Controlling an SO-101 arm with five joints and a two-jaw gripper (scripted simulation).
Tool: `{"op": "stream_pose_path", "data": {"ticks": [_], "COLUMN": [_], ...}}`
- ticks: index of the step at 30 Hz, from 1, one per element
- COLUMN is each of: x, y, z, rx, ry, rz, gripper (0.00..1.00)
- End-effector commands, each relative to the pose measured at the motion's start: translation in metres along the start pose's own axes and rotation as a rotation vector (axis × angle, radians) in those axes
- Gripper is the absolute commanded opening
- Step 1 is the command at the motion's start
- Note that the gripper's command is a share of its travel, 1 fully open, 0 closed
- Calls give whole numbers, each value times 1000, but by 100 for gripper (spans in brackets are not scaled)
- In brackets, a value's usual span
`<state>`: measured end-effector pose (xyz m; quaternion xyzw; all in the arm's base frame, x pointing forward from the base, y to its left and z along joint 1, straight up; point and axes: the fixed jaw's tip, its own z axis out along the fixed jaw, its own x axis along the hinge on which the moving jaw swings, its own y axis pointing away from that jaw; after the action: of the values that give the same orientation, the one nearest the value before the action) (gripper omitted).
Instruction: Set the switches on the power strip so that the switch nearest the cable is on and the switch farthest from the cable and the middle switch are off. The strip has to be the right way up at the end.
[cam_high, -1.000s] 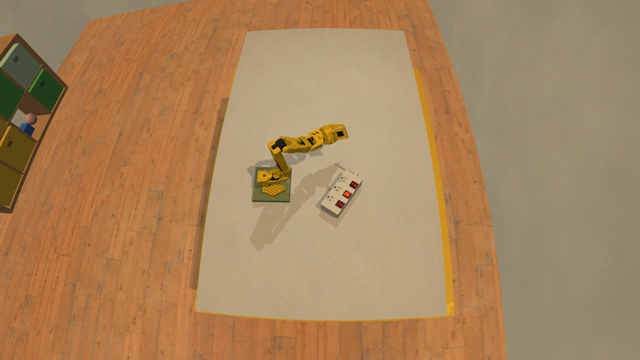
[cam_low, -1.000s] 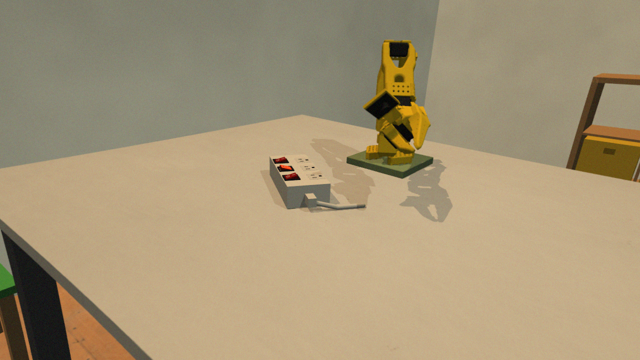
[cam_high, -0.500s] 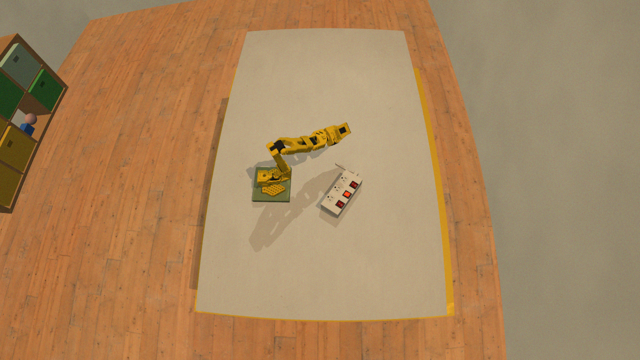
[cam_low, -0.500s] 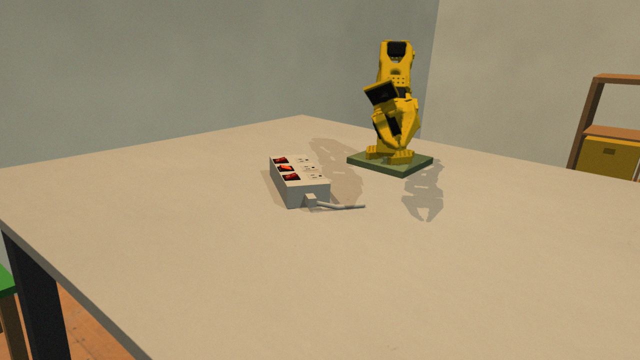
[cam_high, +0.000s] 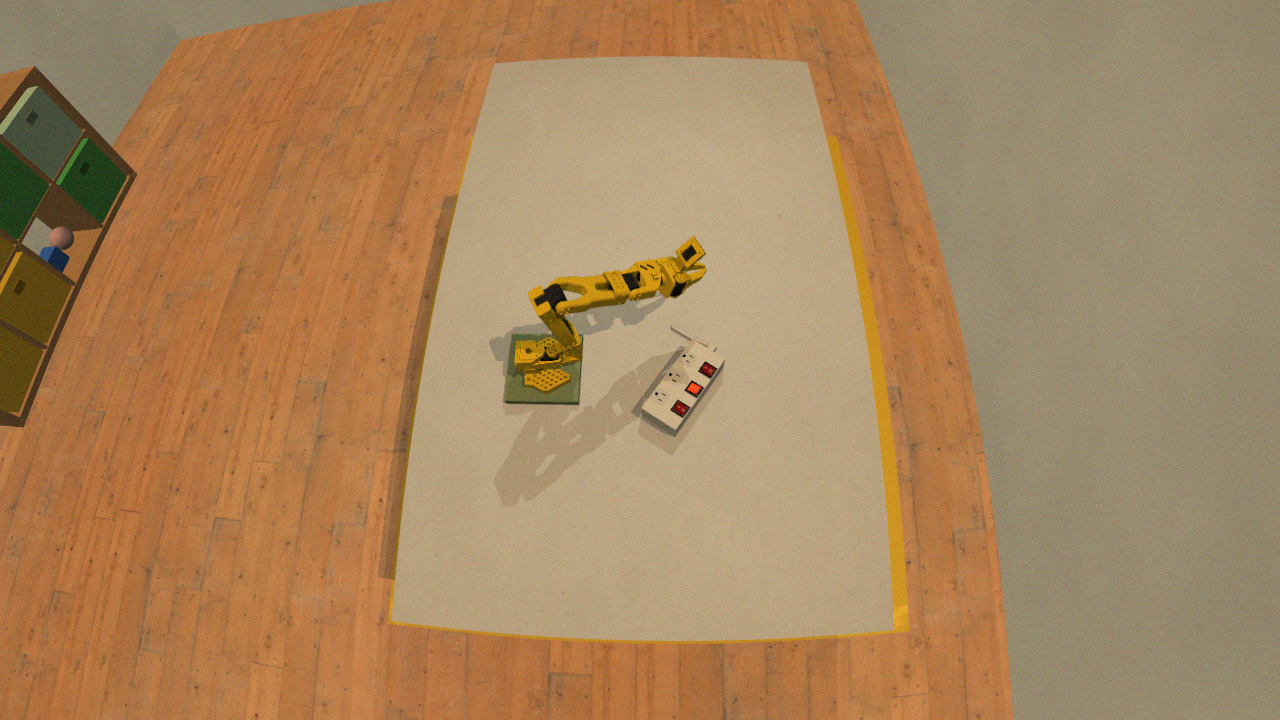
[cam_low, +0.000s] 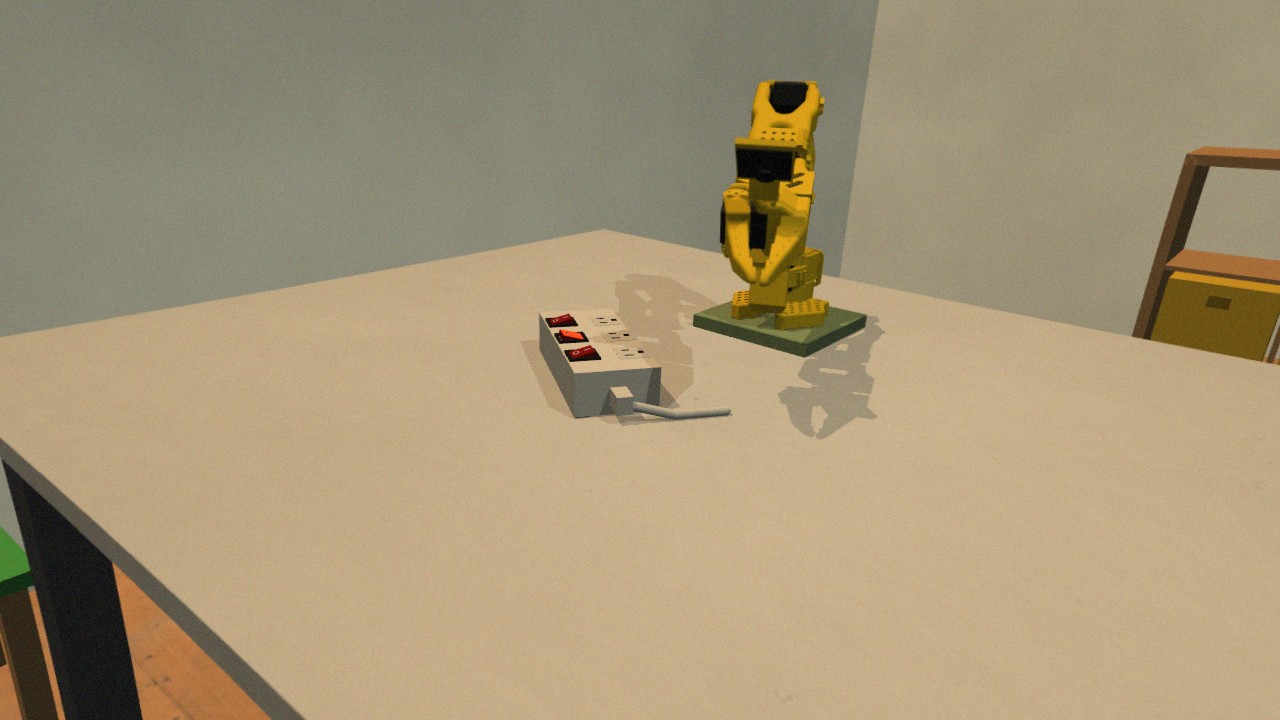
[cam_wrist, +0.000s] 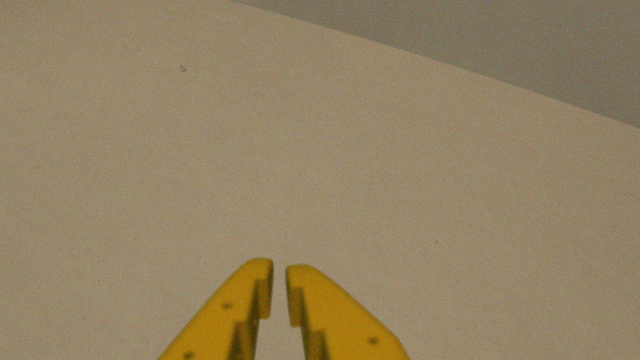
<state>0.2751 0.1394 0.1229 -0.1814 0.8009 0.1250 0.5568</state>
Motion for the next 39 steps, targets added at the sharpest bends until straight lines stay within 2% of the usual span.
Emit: {"op": "stream_pose_path", "data": {"ticks": [1,9,11,20,26,29,39], "x": [-6,-9,-9,-11,-12,-12,-12], "y": [-11,-33,-33,-57,-72,-74,-93], "z": [-4,-13,-13,-31,-46,-49,-79], "rx": [31,73,73,82,64,59,-21], "ry": [29,118,118,239,325,339,475], "rz": [-142,-442,-442,-782,-1003,-1039,-1374], "gripper": [0,0,0,0,0,0,0]}}
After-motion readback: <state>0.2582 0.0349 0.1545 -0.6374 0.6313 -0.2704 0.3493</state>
